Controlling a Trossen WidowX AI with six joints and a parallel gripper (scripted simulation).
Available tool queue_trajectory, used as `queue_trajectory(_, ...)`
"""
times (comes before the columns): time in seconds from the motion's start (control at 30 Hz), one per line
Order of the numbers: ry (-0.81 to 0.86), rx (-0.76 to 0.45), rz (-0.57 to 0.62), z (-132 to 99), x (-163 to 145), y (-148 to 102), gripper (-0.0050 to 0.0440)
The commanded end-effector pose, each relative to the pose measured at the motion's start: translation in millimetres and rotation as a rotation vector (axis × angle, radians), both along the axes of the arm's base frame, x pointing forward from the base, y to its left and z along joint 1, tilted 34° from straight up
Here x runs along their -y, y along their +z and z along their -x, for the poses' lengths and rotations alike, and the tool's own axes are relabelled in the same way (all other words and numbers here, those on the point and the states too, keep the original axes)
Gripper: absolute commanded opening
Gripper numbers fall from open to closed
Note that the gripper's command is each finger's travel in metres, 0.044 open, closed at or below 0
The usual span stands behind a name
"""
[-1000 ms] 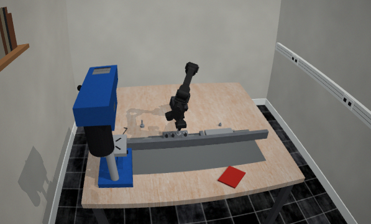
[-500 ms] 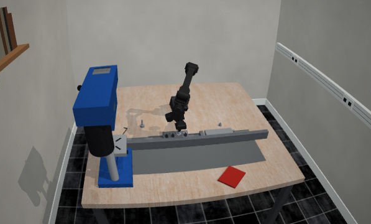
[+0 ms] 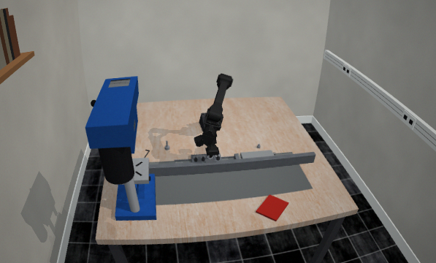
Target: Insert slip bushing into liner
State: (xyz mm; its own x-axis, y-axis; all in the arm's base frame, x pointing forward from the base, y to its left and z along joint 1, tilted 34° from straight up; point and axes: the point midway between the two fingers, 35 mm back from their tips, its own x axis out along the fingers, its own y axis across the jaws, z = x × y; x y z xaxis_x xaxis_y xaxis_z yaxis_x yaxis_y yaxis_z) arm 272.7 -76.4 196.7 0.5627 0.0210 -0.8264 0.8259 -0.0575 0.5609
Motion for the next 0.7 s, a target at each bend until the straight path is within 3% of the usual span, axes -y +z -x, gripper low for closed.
queue_trajectory(0.0,-0.002,0.001,0.001,-2.9,-0.3,-4.1,-0.0050)
queue_trajectory(0.23,0.000,0.021,0.009,-1.5,0.0,4.9,-0.0050)
queue_trajectory(0.27,0.000,0.021,0.009,-1.5,0.0,4.9,0.0024)
queue_trajectory(0.33,0.000,0.021,0.009,-1.5,0.0,4.9,0.0024)
queue_trajectory(0.6,0.000,0.021,0.009,-1.5,0.0,4.9,0.0216)
queue_trajectory(0.67,0.000,0.021,0.009,-1.5,0.0,4.9,0.0220)
